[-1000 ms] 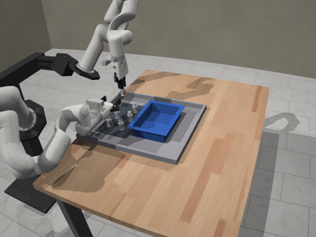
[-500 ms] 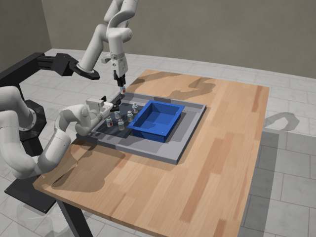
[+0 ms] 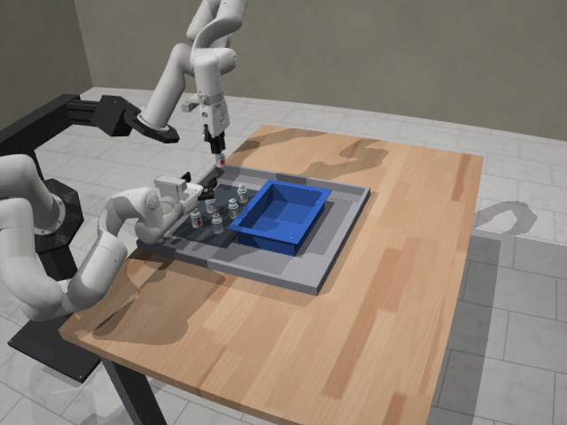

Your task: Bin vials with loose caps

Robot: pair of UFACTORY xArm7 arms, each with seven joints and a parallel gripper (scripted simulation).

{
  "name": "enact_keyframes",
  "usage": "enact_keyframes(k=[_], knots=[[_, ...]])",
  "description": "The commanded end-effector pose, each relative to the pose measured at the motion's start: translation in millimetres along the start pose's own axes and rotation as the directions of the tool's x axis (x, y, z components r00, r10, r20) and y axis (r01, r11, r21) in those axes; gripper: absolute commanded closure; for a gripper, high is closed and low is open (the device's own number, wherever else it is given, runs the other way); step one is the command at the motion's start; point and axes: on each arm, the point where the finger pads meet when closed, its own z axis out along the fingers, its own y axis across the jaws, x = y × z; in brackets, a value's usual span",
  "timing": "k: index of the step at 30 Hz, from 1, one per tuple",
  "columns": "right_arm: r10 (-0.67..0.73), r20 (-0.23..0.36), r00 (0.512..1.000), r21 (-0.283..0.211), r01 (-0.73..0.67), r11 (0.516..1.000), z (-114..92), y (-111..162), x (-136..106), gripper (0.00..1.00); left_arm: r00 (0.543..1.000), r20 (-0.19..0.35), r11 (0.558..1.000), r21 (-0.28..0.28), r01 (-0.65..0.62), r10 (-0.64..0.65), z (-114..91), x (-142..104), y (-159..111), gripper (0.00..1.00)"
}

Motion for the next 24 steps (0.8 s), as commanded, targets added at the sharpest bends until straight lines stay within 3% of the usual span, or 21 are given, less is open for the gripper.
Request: enact_keyframes(k=[1, 9, 24], knots=[[-0.002, -0.004, 1.000, 0.001, 0.002, 1.000, 0.4, 0.1, 2.5, 0.00, 1.000, 0.003, 1.000, 0.003, 0.000, 0.000, -2.3, -1.1, -1.2, 0.77], [-0.002, -0.004, 1.000, 0.001, 0.002, 1.000, 0.5, 0.4, 2.7, 0.00, 1.000, 0.003, 1.000, 0.003, 0.000, 0.000, -3.6, -1.4, -1.0, 0.77], [-0.002, -0.004, 1.000, 0.001, 0.002, 1.000, 40.4, 0.3, 2.4, 0.00, 1.000, 0.003, 1.000, 0.004, 0.000, 0.000, -3.2, -1.0, -0.8, 0.77]])
